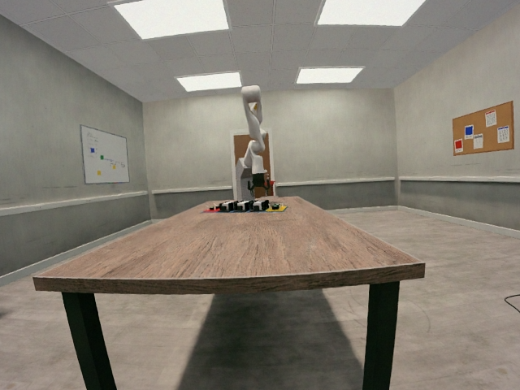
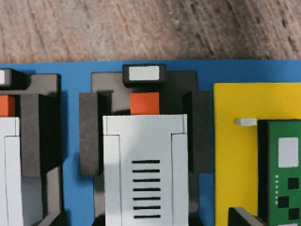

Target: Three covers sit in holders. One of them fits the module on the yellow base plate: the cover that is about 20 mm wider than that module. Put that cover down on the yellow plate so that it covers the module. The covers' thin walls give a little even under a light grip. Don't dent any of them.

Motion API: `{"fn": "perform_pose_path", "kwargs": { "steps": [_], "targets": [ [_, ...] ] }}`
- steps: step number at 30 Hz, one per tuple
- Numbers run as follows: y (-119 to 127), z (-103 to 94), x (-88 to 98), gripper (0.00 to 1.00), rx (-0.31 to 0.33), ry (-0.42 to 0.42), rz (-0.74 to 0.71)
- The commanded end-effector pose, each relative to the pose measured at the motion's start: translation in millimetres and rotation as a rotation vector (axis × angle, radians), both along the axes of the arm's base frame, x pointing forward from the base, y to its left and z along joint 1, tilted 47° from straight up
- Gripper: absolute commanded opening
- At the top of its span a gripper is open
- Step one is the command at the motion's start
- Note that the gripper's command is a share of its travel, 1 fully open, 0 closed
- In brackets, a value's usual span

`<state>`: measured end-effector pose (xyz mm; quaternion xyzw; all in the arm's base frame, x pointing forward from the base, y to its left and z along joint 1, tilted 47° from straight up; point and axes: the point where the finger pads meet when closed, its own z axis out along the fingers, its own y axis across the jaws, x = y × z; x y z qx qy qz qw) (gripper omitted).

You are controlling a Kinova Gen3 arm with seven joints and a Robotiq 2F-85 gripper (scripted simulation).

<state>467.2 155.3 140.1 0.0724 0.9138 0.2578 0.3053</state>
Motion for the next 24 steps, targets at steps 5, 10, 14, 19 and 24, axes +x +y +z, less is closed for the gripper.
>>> {"fn": "perform_pose_path", "kwargs": {
  "steps": [5, 10, 14, 19, 24],
  "targets": [
    [2.4, -4.1, 3.9, 1.00, 0.000, -0.001, -0.001],
    [3.3, -5.4, 5.1, 1.00, 0.000, -0.001, -0.001],
    [3.3, -5.4, 5.1, 1.00, 0.000, -0.001, -0.001],
    [5.4, -8.8, 8.1, 1.00, 0.000, -0.001, -0.001],
    [7.6, -12.2, 11.1, 1.00, 0.000, -0.001, -0.001]
  ]
}}
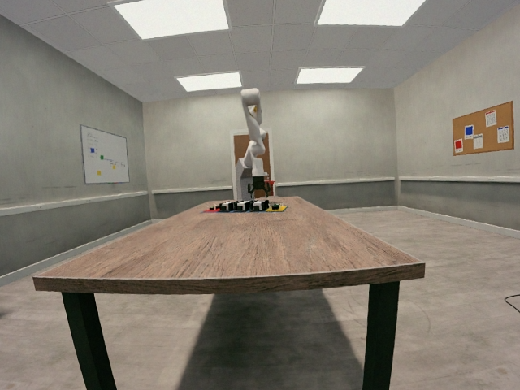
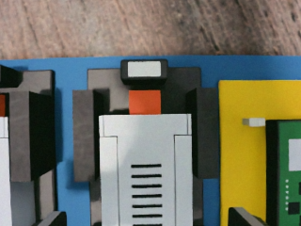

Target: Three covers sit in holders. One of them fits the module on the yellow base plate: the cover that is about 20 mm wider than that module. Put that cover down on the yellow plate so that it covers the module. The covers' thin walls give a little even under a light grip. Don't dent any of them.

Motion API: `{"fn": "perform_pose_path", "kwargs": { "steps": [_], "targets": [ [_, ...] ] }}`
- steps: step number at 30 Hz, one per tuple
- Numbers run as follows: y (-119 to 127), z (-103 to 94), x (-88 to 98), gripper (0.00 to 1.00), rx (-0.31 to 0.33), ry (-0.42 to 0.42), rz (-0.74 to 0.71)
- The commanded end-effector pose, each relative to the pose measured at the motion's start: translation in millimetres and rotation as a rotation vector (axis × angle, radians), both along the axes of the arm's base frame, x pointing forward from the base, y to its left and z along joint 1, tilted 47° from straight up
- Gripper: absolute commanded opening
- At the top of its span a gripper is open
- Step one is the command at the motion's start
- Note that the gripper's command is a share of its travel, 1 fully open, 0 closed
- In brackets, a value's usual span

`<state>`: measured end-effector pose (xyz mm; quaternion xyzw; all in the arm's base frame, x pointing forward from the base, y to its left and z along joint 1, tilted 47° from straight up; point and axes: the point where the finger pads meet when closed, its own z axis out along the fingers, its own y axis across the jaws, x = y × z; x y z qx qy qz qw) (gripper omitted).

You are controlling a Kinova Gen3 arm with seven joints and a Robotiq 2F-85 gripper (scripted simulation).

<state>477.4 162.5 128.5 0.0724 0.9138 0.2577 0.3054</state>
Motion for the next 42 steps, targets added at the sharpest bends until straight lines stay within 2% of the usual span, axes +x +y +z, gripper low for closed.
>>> {"fn": "perform_pose_path", "kwargs": {
  "steps": [1, 42],
  "targets": [
    [0.3, -0.6, 0.9, 1.00, 0.000, -0.001, 0.000],
    [9.3, -14.9, 13.4, 1.00, 0.000, -0.001, 0.000]
  ]
}}
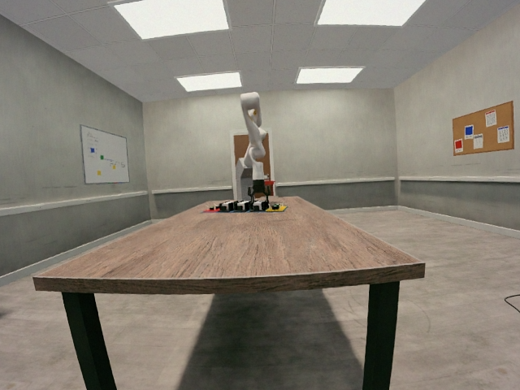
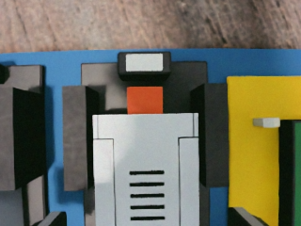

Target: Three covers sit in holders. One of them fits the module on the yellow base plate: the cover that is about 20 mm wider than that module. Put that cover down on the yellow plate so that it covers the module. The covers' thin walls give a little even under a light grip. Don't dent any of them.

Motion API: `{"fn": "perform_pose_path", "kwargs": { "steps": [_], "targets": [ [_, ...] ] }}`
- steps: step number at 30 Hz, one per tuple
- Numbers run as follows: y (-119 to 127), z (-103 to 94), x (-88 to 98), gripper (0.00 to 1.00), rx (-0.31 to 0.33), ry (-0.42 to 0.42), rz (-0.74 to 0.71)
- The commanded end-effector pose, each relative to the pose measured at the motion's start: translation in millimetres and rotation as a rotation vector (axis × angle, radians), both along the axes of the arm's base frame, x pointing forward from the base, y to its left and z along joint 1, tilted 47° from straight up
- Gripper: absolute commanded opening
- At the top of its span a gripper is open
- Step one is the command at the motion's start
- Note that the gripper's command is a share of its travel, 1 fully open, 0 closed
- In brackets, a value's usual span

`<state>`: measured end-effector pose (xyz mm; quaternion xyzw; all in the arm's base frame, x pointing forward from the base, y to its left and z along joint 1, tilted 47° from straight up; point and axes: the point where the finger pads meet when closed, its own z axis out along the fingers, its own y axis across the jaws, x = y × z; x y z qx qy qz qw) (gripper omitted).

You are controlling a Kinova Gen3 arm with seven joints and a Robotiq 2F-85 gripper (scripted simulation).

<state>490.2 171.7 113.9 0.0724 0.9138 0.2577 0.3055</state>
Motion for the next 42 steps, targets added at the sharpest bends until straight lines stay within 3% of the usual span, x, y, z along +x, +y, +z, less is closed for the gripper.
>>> {"fn": "perform_pose_path", "kwargs": {
  "steps": [1, 33, 34, 42],
  "targets": [
    [0.5, -0.9, 1.2, 1.00, 0.000, -0.001, 0.000],
    [8.2, -13.2, 11.9, 1.00, 0.000, -0.001, 0.000],
    [8.2, -13.2, 11.9, 0.70, 0.000, -0.001, 0.000],
    [8.2, -13.2, 11.9, 0.70, 0.000, -0.001, 0.000]
  ]
}}
